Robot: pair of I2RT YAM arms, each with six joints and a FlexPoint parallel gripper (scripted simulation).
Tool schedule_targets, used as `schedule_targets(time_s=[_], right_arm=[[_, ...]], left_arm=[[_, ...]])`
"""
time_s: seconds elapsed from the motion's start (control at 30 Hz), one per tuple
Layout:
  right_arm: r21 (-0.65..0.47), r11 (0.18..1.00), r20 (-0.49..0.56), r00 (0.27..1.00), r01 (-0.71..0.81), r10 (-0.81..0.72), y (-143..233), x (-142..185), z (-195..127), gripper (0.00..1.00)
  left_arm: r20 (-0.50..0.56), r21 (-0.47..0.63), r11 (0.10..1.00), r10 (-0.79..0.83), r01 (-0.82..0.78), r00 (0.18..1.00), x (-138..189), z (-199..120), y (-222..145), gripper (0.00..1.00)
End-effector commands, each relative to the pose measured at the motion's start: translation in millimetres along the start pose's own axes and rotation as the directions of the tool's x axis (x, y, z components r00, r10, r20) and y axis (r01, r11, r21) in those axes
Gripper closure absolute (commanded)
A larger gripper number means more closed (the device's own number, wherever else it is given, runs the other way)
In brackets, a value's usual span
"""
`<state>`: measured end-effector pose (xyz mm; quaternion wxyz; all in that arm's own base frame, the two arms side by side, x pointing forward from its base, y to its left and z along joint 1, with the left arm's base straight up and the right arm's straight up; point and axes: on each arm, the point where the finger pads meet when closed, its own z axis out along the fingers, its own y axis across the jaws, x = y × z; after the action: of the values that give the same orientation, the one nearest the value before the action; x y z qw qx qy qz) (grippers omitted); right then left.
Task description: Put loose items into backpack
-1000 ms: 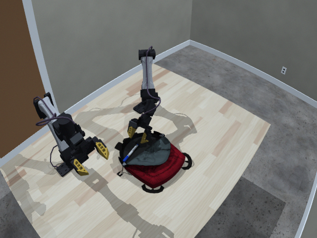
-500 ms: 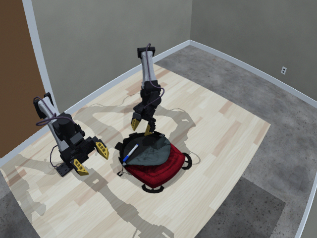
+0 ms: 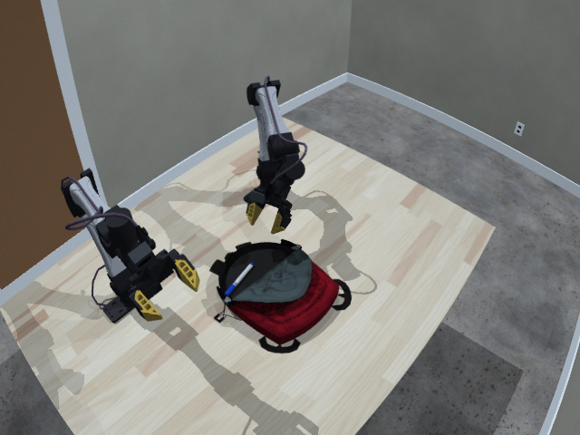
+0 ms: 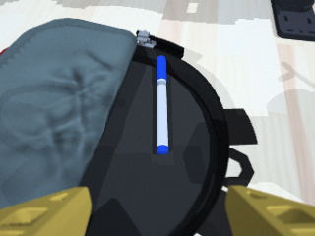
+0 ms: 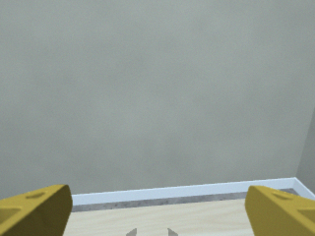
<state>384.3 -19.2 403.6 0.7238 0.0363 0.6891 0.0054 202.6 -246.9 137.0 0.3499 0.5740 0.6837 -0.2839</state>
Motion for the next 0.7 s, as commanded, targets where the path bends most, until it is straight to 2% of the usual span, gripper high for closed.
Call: schedule_targets(time_s=[0.0,0.13,0.17,0.23,0.37,0.43,0.67], right_arm=[[-0.005,1.000,0.014,1.000,0.003,-0.003,-0.4,-6.5,-0.2,0.10],[-0.005,1.000,0.014,1.000,0.003,-0.003,-0.4,-6.5,-0.2,0.10],[-0.005,1.000,0.014,1.000,0.003,-0.003,-0.4,-6.5,-0.2,0.10],[-0.005,1.000,0.014,1.000,0.003,-0.003,-0.4,-6.5,-0.2,0.10],[-0.005,1.000,0.014,1.000,0.003,-0.003,-0.4,-6.5,-0.2,0.10],[-0.005,1.000,0.014,1.000,0.003,-0.003,-0.4,-6.5,-0.2,0.10],[-0.005,1.000,0.016,1.000,0.003,-0.003,-0.4,-6.8,-0.2,0.10]], left_arm=[[-0.003,0.015,1.000,0.015,-0.015,1.000,-5.6,-17.5,-1.7,0.30],[-0.003,0.015,1.000,0.015,-0.015,1.000,-4.7,-19.0,-2.9,0.30],[-0.009,0.018,1.000,0.009,-0.009,1.000,3.4,-23.0,-3.2,0.10],[-0.019,0.025,1.000,-0.003,0.004,1.000,18.4,-31.3,-3.7,0.10],[0.001,0.002,1.000,0.019,-0.019,1.000,22.2,-56.5,7.6,0.10],[0.001,0.002,1.000,0.019,-0.019,1.000,22.2,-56.5,7.6,0.10],[-0.003,0.003,1.000,0.001,-0.001,1.000,53.1,-91.8,18.4,0.10]])
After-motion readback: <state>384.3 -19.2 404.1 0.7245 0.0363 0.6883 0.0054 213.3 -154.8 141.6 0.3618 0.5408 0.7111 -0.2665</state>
